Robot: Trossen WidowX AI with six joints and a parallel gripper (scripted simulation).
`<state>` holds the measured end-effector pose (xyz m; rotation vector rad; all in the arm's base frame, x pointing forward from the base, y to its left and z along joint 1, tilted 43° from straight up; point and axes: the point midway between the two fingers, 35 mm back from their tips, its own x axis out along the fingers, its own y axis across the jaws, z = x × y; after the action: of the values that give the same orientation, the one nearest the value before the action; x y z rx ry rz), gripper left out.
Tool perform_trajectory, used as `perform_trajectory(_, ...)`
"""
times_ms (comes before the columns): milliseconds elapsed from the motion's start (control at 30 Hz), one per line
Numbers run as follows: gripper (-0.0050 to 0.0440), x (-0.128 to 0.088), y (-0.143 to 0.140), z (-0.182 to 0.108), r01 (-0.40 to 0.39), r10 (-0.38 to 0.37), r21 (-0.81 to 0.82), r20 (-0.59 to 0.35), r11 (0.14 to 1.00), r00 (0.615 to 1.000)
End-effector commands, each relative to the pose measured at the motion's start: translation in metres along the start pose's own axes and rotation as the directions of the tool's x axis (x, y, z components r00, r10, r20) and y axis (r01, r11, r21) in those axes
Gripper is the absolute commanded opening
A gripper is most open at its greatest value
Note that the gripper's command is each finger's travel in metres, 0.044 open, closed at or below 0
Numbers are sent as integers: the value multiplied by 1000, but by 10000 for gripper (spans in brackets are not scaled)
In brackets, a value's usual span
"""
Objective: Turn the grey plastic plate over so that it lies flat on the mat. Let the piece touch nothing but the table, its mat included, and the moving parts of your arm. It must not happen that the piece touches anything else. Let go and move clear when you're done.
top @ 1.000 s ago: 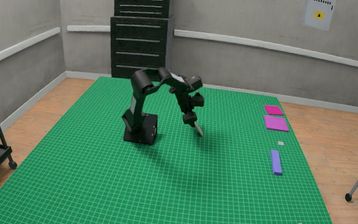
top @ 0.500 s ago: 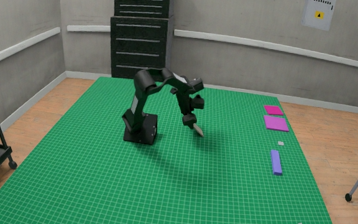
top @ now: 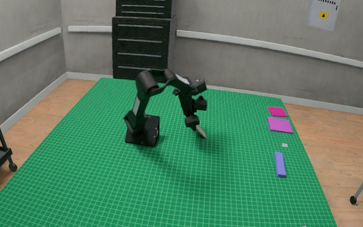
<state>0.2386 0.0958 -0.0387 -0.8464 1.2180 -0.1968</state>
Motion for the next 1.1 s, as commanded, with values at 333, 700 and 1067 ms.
perform_trajectory(333, 264, -1, 0, 5, -8, 8, 18, -5, 1000, 1000)
perform_trajectory(700, 264, 8, 0, -2, -7, 8, 18, -88, 1000, 996)
perform_trajectory(1067, 264, 19, 0, -7, -6, 9, 14, -171, 1000, 985)
